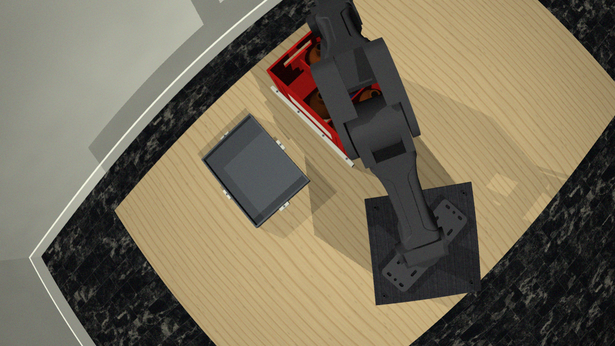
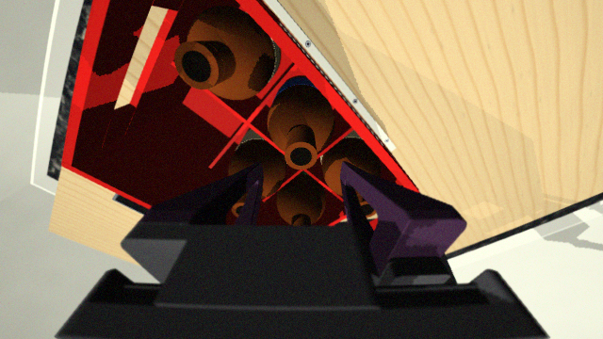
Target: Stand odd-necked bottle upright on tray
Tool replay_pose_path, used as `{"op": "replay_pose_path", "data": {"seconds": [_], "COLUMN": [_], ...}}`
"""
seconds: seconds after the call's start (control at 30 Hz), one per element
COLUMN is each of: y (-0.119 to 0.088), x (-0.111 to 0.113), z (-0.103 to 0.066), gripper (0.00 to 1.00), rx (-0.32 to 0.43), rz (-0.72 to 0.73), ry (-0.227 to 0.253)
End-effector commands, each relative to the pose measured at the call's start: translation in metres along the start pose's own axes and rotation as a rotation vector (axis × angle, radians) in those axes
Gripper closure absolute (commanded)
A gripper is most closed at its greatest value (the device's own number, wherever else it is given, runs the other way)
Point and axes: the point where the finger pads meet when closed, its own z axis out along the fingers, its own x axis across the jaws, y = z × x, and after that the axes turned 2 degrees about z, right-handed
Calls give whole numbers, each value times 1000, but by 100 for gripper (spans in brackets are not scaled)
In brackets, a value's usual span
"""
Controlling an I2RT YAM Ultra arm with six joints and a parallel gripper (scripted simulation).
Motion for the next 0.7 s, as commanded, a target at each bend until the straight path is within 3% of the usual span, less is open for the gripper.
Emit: {"op": "replay_pose_path", "data": {"seconds": [0.0,0.1,0.17,0.2,0.37,0.67], "y": [3,-2,-2,1,-3,2], "x": [0,-3,-3,1,1,3], "z": [-3,8,8,-1,12,21], "gripper": [39,39,39,39,39,39], "rx": [-20,5,5,-18,1,-10], "rz": [3,6,6,1,0,0], "ry": [10,0,0,9,2,6]}}
